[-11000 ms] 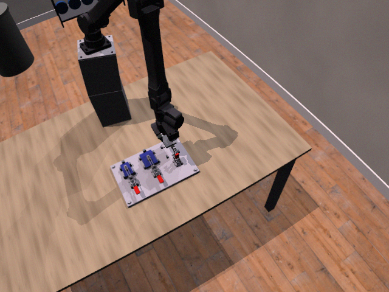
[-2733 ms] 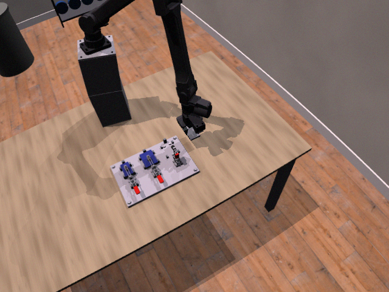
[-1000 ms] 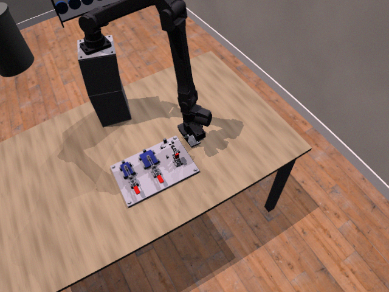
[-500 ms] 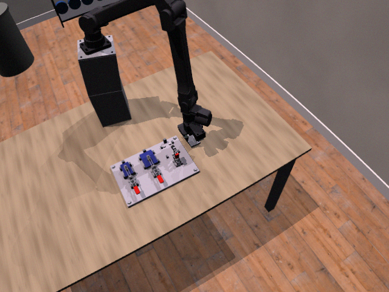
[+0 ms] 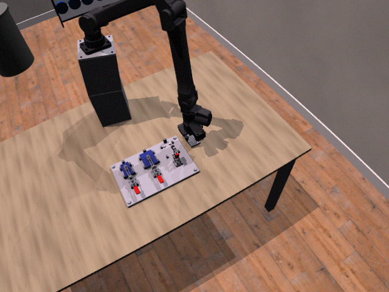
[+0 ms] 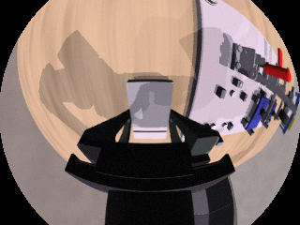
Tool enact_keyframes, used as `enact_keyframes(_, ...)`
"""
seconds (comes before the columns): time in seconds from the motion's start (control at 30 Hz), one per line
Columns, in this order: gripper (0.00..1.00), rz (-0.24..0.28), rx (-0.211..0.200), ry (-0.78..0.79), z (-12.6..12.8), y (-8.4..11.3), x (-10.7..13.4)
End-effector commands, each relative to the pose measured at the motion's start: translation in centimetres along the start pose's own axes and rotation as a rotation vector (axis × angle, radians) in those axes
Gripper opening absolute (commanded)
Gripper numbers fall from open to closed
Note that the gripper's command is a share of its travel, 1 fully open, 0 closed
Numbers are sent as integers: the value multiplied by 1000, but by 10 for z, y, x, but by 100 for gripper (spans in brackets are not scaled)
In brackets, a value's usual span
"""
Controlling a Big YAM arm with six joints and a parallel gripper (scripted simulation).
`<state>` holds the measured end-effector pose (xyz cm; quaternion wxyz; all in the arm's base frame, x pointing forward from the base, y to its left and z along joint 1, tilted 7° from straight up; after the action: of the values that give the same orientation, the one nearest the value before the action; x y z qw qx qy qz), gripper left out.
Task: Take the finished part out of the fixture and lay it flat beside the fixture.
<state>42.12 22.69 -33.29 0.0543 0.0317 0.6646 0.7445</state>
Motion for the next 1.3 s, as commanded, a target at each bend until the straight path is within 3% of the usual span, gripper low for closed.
enact_keyframes(0.0,0,-11,-5,3,7,-5,-1)
enact_keyframes(1.27,0,-8,-3,2,7,-14,0)
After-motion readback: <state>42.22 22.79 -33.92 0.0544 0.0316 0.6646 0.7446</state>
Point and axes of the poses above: the point where the finger pads meet when closed, its own y axis back along the fingers, its own z axis across the jaws, x = y × z, the point moved 3 cm from there along y, back along the fingers, and after that the axes turned 1 degree about y, right-handed, at the moved point
